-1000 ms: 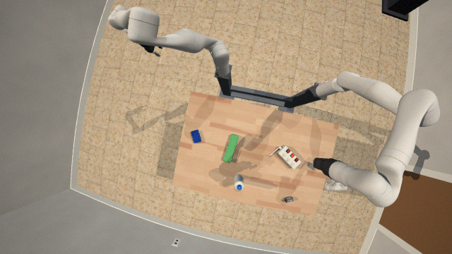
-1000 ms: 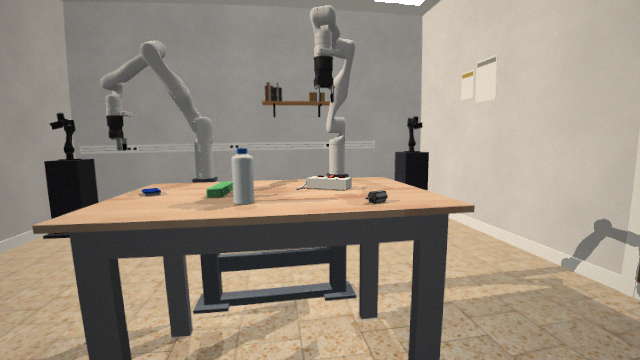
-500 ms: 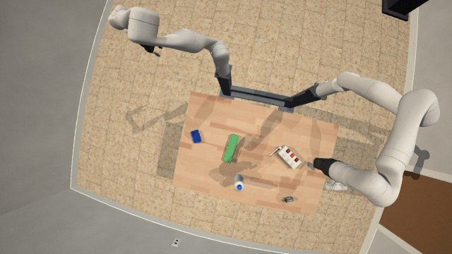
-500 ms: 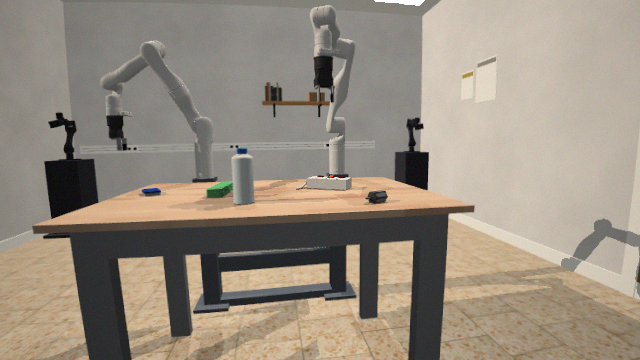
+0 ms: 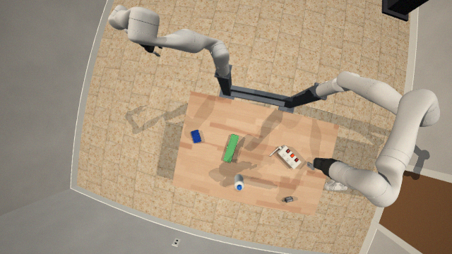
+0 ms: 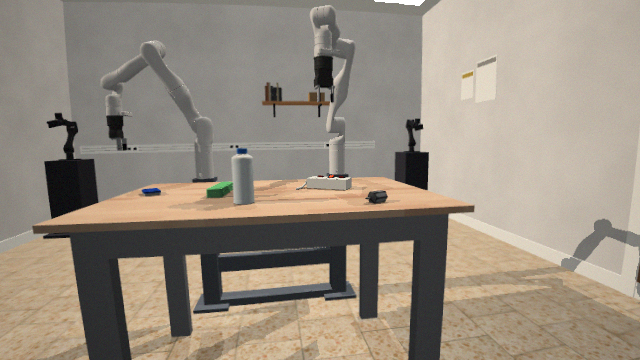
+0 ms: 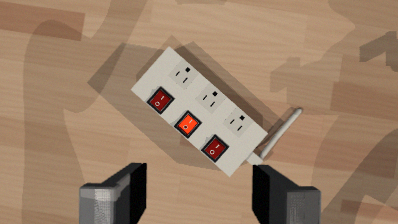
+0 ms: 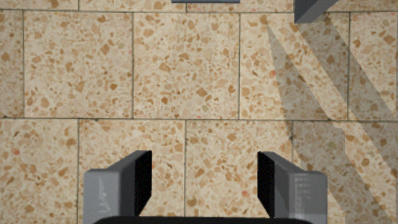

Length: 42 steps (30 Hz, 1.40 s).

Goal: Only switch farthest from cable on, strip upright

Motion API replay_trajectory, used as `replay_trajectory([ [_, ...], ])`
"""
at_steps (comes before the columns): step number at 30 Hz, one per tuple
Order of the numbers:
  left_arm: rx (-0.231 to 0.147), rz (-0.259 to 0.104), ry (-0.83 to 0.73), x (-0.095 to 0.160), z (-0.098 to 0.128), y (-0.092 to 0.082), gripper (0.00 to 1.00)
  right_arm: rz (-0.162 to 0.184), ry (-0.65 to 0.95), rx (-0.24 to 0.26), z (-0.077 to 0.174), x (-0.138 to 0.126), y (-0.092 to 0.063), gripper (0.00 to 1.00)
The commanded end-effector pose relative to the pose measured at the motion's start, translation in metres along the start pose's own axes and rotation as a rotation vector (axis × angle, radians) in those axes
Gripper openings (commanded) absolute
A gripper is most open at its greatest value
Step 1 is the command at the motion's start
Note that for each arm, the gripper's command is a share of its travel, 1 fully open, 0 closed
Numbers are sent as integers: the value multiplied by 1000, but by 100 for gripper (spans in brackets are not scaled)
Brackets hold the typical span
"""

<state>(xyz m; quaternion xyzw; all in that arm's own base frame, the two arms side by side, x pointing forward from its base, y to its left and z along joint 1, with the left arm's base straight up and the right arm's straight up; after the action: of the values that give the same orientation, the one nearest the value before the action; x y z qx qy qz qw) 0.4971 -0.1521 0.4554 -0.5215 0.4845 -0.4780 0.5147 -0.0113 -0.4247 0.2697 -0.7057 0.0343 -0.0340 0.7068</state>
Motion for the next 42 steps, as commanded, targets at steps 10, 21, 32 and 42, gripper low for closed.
replay_trajectory([
  [10,2,-1,0,0,0,-1,100,0,0,-2,0,0,-1,100],
  [21,2,-1,0,0,0,-1,100,0,0,-2,0,0,-1,100],
  [32,2,0,0,0,0,0,100,0,0,-2,0,0,-1,100],
  [42,11,9,53,4,23,78,100,0,0,-2,0,0,-1,100],
])
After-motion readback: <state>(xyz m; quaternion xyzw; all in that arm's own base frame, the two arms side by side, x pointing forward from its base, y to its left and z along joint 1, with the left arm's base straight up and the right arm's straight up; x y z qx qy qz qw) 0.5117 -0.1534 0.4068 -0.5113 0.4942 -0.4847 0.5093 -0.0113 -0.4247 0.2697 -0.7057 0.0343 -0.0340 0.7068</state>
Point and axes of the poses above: on each arm, the point where the finger pads meet when closed, its own y axis out along the fingers, its own x axis across the jaws, z = x × y, the point moved 9 cm from there along -y, back along the fingers, and after that the axes turned 4 degrees about y, right-handed, at the moved point
